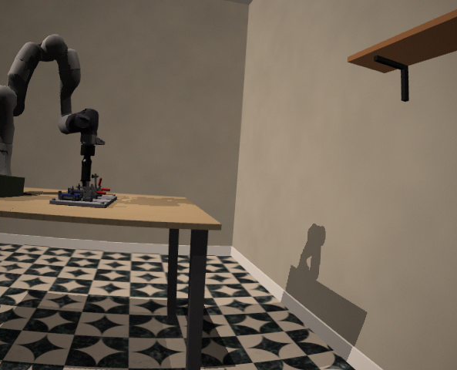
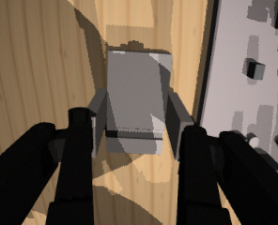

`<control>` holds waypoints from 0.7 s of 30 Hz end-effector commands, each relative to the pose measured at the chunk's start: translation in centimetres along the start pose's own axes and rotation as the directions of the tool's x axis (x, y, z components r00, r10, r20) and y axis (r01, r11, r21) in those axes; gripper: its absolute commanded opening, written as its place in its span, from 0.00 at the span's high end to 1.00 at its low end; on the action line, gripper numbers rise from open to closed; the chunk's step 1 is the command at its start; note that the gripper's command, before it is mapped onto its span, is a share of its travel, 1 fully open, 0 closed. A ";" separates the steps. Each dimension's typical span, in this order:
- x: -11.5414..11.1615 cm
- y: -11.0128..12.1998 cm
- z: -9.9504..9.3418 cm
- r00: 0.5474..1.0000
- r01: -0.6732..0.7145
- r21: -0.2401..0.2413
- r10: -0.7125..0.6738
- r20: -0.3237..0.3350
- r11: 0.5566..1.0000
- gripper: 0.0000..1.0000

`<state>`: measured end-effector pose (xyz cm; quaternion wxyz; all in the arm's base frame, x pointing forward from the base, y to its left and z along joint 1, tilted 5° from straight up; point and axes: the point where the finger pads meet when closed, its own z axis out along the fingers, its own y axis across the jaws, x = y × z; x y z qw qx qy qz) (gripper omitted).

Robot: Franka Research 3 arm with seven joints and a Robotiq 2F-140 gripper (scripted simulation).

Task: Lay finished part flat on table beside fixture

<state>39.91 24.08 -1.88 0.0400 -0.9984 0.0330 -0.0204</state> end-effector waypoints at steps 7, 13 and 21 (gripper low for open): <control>0.1 -0.1 0.0 1.000 -0.003 0.002 0.003 -0.003 1.000 1.00; 0.1 -0.1 0.0 1.000 -0.003 0.002 0.003 -0.003 1.000 0.53; 0.1 -0.1 0.0 1.000 -0.003 0.002 0.003 -0.003 1.000 0.53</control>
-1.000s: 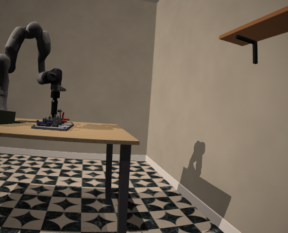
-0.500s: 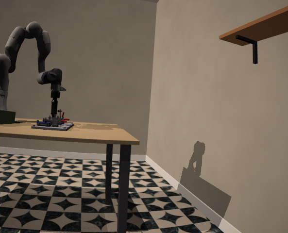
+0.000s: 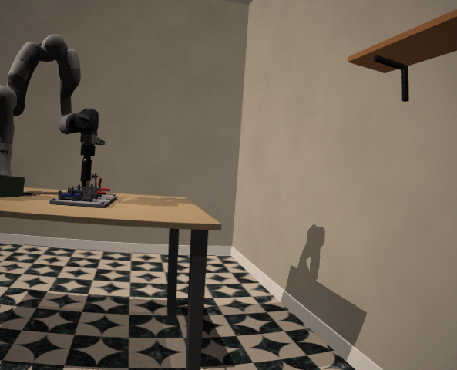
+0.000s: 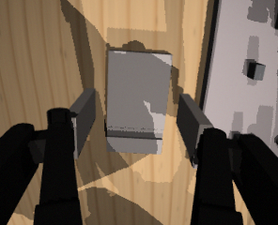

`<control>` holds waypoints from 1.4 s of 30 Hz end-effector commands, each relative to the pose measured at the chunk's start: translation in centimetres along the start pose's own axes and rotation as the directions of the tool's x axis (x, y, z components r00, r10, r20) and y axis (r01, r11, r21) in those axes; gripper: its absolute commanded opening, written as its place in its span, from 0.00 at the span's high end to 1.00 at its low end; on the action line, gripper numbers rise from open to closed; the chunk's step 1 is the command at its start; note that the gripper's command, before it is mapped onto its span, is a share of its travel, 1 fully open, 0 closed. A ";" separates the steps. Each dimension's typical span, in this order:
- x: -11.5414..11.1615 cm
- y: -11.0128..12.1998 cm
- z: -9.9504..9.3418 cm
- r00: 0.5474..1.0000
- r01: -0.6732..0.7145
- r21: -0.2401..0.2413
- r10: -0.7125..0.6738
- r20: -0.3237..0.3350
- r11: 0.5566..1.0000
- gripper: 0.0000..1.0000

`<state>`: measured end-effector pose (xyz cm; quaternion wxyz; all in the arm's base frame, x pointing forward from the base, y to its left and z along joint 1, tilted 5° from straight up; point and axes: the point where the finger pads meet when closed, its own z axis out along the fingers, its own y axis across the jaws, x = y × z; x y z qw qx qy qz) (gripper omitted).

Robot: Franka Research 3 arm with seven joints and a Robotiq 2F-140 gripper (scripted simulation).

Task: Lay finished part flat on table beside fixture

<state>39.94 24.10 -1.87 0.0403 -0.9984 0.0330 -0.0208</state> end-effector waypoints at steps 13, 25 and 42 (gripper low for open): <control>0.1 -0.1 0.0 1.000 -0.003 0.002 0.003 -0.003 1.000 0.53; 0.1 -0.1 0.0 1.000 -0.003 0.002 0.003 -0.003 1.000 0.53; 0.1 -0.1 -3.5 1.000 -0.003 0.002 0.003 -0.003 1.000 0.53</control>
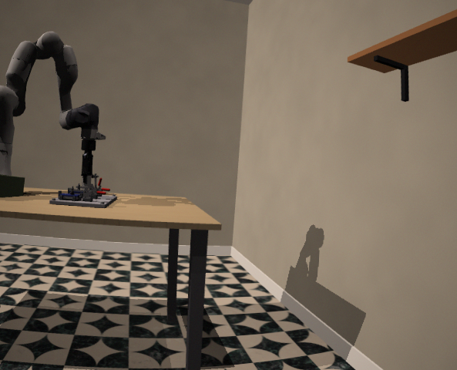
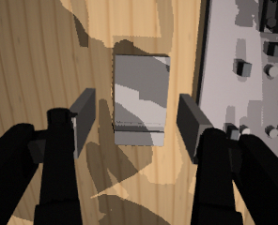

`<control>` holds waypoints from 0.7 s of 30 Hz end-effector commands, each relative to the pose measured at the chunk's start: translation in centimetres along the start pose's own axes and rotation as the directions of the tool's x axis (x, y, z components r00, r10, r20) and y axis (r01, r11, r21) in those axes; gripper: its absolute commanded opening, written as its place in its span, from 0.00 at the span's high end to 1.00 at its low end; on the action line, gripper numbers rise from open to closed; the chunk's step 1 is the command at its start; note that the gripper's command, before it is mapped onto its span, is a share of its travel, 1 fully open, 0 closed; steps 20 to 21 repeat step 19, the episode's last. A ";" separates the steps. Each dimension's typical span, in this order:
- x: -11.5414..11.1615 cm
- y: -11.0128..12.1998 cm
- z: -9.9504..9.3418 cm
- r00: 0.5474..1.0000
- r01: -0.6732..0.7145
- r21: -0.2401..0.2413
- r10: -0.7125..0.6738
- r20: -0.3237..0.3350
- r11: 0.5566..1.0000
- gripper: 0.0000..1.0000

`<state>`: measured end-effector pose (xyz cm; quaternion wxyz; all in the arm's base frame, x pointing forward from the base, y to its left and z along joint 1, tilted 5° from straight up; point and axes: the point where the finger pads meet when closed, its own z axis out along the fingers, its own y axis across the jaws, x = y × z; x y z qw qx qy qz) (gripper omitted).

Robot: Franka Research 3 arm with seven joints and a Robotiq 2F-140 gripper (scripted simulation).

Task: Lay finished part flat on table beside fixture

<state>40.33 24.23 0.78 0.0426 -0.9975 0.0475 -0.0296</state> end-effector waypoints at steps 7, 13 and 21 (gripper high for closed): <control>-0.3 0.3 -3.0 1.000 0.025 -0.003 -0.025 0.016 1.000 0.53; -0.3 0.3 -3.4 1.000 0.025 -0.003 -0.025 0.016 1.000 0.53; -0.3 0.3 -3.4 1.000 0.025 -0.003 -0.025 0.016 1.000 0.53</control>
